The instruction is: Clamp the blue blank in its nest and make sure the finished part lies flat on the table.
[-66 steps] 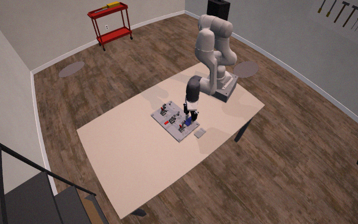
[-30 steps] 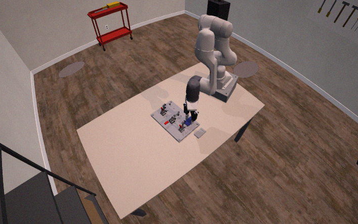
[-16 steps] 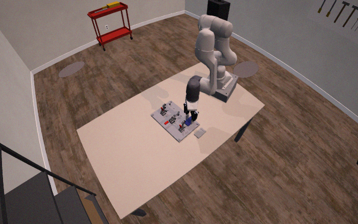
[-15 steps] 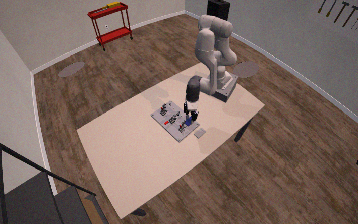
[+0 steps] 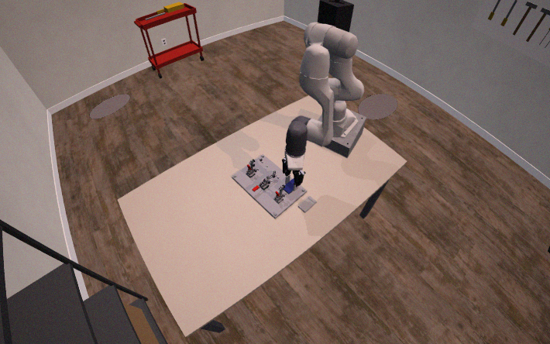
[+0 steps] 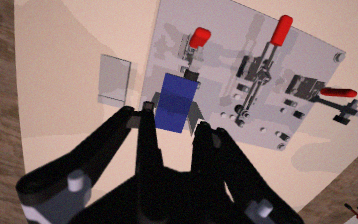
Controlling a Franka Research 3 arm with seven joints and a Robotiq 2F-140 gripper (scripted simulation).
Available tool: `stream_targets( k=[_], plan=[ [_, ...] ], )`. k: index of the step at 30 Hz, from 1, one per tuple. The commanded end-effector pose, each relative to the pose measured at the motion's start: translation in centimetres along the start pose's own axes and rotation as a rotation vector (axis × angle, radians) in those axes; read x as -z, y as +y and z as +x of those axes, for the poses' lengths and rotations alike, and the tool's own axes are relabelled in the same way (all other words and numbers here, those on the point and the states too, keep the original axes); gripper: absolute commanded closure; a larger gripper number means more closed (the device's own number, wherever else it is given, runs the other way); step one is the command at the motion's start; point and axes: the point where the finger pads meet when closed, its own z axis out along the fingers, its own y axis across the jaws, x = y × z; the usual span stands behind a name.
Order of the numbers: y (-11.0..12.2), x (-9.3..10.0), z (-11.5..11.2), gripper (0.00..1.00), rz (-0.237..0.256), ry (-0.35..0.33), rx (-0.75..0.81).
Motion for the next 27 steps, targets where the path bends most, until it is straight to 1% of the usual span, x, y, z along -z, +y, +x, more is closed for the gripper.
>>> stream_targets(
  k=[1,14,27],
  plan=[
    [0.0,0.0,0.0,1.00,0.000,0.003,-0.005],
    [0.0,-0.2,0.0,1.00,0.000,0.003,-0.006],
    [0.1,-1.8,0.0,1.00,0.000,0.002,-0.006]
  ],
)
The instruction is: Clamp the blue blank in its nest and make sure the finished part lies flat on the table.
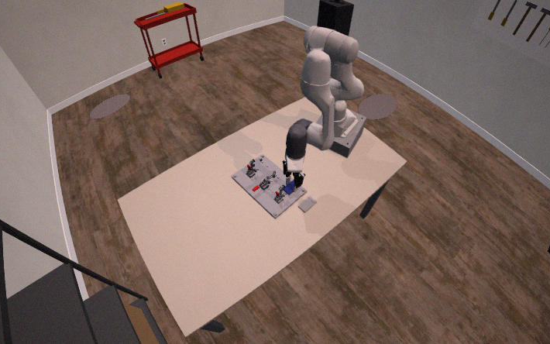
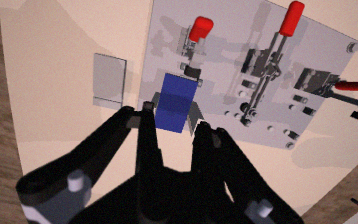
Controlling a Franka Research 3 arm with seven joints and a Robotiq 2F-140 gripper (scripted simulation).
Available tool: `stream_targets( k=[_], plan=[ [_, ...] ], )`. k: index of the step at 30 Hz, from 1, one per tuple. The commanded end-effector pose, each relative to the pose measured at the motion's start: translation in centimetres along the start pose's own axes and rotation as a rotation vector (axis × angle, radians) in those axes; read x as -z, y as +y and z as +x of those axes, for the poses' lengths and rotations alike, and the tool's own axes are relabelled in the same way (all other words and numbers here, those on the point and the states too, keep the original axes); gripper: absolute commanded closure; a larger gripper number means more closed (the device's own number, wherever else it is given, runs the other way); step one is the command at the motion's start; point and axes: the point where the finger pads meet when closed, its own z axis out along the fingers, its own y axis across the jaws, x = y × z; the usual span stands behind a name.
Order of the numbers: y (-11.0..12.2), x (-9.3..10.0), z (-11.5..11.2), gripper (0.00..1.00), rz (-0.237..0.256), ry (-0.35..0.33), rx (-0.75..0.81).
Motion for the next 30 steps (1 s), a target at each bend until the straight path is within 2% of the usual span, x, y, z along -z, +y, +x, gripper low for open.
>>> stream_targets(
  k=[1,30],
  plan=[
    [-0.02,-0.21,0.55,1.00,0.005,0.015,0.029],
    [-0.02,-0.69,0.55,1.00,0.005,0.015,0.029]
  ],
)
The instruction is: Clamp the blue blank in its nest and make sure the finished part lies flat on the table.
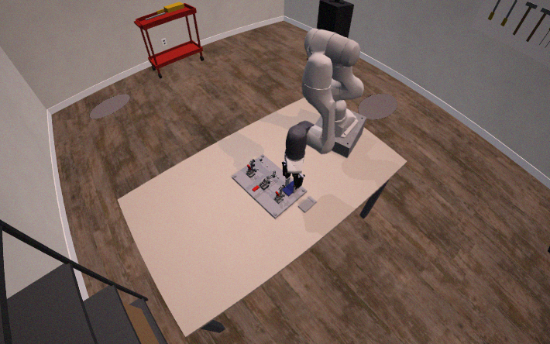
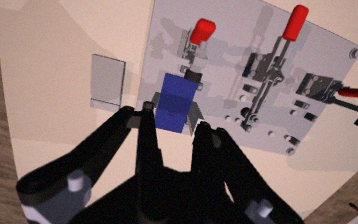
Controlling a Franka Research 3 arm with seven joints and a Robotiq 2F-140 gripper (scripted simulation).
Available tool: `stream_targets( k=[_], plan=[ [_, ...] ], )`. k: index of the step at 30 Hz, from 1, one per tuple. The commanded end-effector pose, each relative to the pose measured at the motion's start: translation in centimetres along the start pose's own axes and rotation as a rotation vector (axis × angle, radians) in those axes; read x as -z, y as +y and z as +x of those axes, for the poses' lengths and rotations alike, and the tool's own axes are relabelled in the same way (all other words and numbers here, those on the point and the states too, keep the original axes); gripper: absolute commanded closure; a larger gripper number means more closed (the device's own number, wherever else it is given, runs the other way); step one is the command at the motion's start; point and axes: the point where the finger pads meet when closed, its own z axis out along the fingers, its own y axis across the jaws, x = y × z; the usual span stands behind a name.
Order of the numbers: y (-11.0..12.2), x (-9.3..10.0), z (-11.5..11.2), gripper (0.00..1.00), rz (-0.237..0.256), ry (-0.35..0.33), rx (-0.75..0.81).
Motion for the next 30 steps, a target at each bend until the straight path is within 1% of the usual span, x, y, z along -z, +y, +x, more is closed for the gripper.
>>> stream_targets(
  k=[1,30],
  plan=[
    [-0.03,0.04,0.21,1.00,0.000,0.005,0.010],
    [-0.06,0.05,0.28,1.00,0.000,0.005,0.021]
  ],
)
